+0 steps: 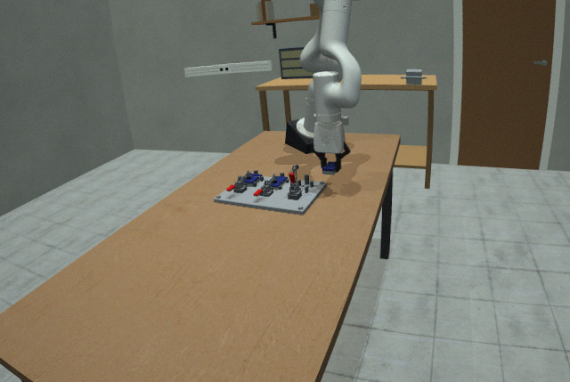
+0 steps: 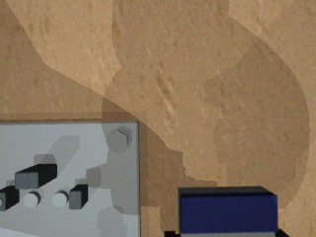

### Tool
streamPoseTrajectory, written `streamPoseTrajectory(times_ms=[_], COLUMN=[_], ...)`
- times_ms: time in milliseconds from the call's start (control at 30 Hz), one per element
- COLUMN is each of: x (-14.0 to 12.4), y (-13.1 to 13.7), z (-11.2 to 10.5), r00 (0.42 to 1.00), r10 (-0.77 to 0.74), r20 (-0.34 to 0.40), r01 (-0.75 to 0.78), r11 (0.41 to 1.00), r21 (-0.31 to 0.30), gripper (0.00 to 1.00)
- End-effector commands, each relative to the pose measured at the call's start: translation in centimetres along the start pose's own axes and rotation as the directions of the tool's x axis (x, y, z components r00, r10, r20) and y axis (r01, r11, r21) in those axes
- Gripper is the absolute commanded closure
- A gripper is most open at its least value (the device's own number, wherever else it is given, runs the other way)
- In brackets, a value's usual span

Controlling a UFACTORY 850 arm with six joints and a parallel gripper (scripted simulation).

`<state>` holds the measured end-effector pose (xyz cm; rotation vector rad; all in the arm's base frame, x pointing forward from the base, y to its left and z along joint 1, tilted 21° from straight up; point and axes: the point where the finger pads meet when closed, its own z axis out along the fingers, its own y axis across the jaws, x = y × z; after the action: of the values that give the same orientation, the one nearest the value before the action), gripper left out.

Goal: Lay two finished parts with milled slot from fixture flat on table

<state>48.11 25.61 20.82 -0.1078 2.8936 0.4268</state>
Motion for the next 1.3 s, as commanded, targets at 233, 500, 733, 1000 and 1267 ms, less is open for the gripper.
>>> streamPoseTrajectory(times_ms=[233, 500, 733, 1000, 1267], x=[-0.08, -0.08, -0.08, -0.08, -0.08], y=[0.72, 0.80, 0.81, 0.81, 0.81], z=[-0.06, -0.06, -0.05, -0.05, -0.05], r00=[1.000, 1.000, 1.000, 1.000, 1.000], r10=[0.000, 0.000, 0.000, 0.000, 0.000], r20=[0.001, 0.001, 0.001, 0.001, 0.001], r01=[0.000, 0.000, 0.000, 0.000, 0.000], r11=[1.000, 1.000, 1.000, 1.000, 1.000], r21=[0.001, 0.001, 0.001, 0.001, 0.001], gripper=[1.00, 1.00, 1.00, 1.00, 1.00])
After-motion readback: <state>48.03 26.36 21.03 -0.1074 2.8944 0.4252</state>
